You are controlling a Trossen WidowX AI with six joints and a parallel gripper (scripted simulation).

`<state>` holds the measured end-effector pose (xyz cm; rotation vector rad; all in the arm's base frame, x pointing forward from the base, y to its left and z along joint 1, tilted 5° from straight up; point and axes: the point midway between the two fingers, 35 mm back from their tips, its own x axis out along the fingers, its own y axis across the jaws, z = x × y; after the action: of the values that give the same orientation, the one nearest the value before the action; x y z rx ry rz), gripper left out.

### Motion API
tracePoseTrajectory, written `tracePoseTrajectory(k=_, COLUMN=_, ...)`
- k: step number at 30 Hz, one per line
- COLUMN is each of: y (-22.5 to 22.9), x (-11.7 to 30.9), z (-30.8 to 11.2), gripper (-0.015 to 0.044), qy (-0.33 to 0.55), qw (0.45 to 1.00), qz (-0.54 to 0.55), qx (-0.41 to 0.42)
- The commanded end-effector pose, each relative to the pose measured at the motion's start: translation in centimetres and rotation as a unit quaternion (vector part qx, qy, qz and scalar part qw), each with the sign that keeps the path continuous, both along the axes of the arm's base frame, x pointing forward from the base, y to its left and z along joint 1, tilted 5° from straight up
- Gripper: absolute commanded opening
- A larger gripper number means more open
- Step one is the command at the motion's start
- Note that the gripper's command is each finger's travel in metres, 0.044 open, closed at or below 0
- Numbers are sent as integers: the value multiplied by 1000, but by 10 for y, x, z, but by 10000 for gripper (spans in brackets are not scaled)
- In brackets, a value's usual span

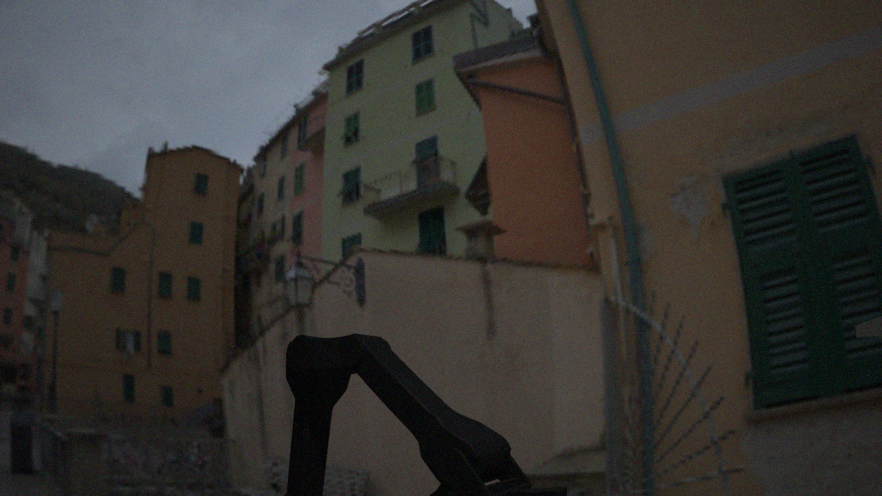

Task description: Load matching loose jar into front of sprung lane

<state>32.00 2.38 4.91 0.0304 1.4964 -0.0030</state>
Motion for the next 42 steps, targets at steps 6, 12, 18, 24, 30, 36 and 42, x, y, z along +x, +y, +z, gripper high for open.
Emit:
tracePoseTrajectory(k=6, y=0, x=12, z=7, gripper=0, qy=-16, qw=1000, qz=2, qx=-1)
tracePoseTrajectory(k=12, y=0, x=14, z=7, gripper=0, qy=-16, qw=1000, qz=2, qx=-1)
tracePoseTrajectory(k=18, y=0, x=15, z=7, gripper=0, qy=-16, qw=1000, qz=2, qx=-1)
tracePoseTrajectory(k=24, y=0, x=15, z=7, gripper=0, qy=-16, qw=1000, qz=2, qx=-1)
tracePoseTrajectory(k=30, y=0, x=15, z=7, gripper=0, qy=-16, qw=1000, qz=2, qx=-1)
tracePoseTrajectory(k=36, y=0, x=15, z=6, gripper=0, qy=-16, qw=1000, qz=2, qx=-1)
tracePoseTrajectory(k=42, y=0, x=15, z=5, gripper=0, qy=-16, qw=1000, qz=2, qx=-1)
